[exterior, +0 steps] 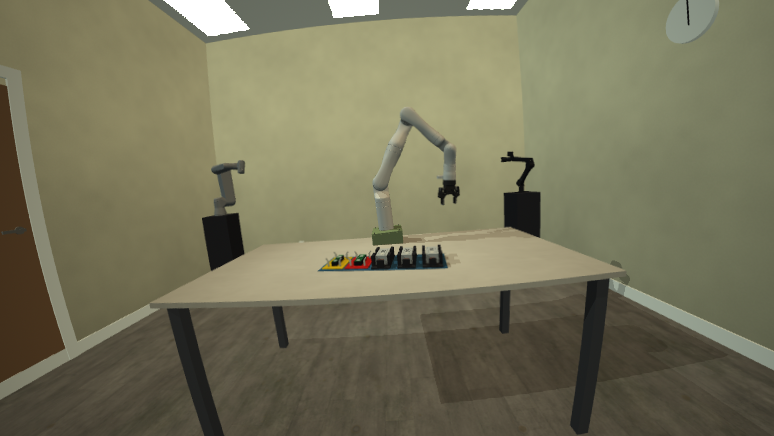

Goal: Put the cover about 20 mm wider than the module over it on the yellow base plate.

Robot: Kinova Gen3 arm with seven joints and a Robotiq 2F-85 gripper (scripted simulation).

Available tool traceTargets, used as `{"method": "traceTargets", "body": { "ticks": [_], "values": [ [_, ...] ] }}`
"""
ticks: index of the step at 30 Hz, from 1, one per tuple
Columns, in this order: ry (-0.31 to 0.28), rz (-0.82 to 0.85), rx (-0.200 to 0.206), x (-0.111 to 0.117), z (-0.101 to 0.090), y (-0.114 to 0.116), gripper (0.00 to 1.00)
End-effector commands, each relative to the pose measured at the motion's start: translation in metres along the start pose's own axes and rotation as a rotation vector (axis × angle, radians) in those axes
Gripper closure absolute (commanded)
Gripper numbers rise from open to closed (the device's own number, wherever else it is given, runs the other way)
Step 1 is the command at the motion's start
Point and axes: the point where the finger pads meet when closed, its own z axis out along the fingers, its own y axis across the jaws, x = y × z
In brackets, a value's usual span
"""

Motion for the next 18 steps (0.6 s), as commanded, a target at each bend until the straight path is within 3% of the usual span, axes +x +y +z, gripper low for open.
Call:
{"method": "traceTargets", "body": {
  "ticks": [1, 6, 13, 18],
  "values": [
    [0.0, 0.0, -0.001, -0.01, -0.012, -0.006, 0.0],
    [0.0, 0.0, -0.001, -0.028, -0.033, -0.018, 0.0],
    [0.0, 0.0, -0.001, -0.028, -0.033, -0.018, 0.0],
    [0.0, 0.0, -0.001, -0.046, -0.054, -0.03, 0.0]
  ]
}}
